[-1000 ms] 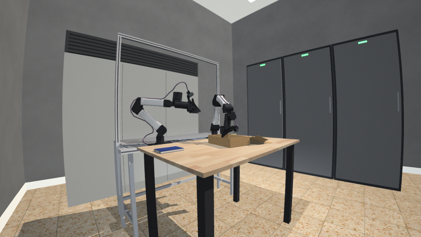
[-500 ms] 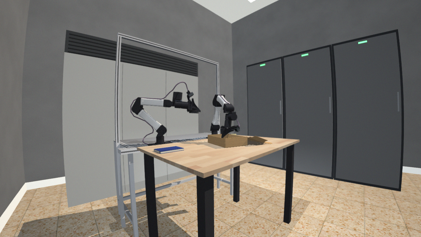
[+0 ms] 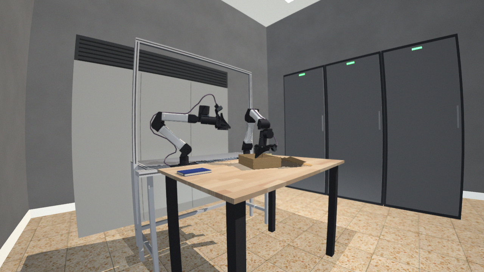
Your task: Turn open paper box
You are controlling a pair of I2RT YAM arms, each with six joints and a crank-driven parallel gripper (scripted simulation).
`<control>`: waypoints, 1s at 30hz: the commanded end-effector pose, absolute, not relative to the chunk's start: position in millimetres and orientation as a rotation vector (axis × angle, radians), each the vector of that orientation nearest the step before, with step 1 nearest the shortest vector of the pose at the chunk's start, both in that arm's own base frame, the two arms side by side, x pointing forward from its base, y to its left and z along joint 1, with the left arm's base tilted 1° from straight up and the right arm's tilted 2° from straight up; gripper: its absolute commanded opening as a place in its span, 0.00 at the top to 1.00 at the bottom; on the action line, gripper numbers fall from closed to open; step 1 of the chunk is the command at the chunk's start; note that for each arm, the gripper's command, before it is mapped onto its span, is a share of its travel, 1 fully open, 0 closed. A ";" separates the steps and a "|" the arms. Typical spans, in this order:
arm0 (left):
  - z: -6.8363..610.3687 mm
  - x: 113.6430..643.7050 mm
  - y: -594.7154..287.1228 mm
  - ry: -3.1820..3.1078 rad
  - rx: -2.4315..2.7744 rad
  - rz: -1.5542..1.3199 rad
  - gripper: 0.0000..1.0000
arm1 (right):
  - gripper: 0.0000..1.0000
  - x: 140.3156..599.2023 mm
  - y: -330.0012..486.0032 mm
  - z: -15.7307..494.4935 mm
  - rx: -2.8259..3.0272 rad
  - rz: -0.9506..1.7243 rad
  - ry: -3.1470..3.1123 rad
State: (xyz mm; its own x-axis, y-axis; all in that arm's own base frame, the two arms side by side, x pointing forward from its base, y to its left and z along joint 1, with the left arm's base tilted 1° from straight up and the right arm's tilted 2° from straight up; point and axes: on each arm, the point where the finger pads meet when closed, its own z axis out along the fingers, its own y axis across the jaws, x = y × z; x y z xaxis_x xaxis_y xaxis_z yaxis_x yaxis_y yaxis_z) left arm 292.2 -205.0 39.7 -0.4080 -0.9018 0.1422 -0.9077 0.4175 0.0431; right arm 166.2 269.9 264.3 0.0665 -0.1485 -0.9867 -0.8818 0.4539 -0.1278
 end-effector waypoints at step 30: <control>38.1 293.7 -190.1 -2.720 1.261 0.027 1.00 | 0.00 168.5 269.7 273.6 -0.959 0.715 1.398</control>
State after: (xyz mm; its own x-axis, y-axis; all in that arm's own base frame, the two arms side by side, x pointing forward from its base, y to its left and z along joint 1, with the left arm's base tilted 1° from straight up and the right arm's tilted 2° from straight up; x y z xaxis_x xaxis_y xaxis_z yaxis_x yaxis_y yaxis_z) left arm 289.6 -192.9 39.8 -0.6021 -0.7848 0.1469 -0.7890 0.6130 0.0415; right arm 166.2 269.9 264.3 0.0666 -0.1486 -0.9867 -0.8818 0.4539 -0.1279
